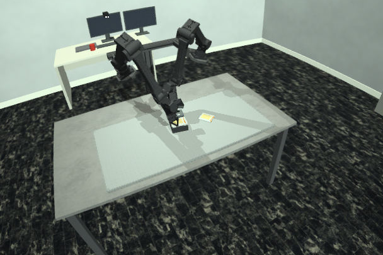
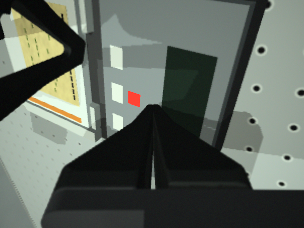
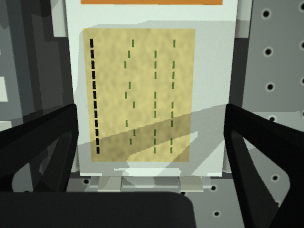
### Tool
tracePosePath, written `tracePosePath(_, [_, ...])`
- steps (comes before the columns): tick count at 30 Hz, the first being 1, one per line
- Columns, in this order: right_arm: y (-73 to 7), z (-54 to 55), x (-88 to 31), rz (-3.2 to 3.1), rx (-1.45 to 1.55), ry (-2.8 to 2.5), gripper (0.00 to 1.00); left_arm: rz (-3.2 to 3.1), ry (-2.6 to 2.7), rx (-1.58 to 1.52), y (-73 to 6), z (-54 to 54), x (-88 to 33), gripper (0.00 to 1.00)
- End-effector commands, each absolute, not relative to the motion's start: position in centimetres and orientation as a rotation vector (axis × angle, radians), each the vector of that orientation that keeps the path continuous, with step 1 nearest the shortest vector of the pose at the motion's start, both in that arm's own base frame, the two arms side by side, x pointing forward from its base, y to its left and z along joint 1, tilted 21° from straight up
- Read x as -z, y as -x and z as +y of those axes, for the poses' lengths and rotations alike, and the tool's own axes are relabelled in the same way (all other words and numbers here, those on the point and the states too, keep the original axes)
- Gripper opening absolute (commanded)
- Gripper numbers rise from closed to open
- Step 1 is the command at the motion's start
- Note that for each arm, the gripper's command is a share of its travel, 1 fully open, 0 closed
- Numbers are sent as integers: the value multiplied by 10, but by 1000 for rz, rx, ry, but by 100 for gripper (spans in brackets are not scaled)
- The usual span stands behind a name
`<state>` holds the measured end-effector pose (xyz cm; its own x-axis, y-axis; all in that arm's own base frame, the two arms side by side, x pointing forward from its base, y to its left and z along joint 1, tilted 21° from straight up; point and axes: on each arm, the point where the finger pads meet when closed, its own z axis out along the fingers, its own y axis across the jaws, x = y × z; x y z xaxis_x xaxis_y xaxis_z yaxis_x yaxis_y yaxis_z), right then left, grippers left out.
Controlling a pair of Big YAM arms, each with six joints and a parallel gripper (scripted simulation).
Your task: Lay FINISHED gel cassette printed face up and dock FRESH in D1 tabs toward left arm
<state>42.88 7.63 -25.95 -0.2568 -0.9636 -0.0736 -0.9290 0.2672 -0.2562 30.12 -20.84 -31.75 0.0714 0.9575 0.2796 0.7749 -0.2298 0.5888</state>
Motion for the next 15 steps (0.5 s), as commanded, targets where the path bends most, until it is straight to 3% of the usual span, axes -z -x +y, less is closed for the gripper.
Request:
tracePosePath(1, [-431,78,257,2314,239,1764,0,1788,-2182,-921,-274,-165,356,0])
tracePosePath(15, [-431,78,257,2314,239,1764,0,1788,-2182,-921,-275,-160,360,0])
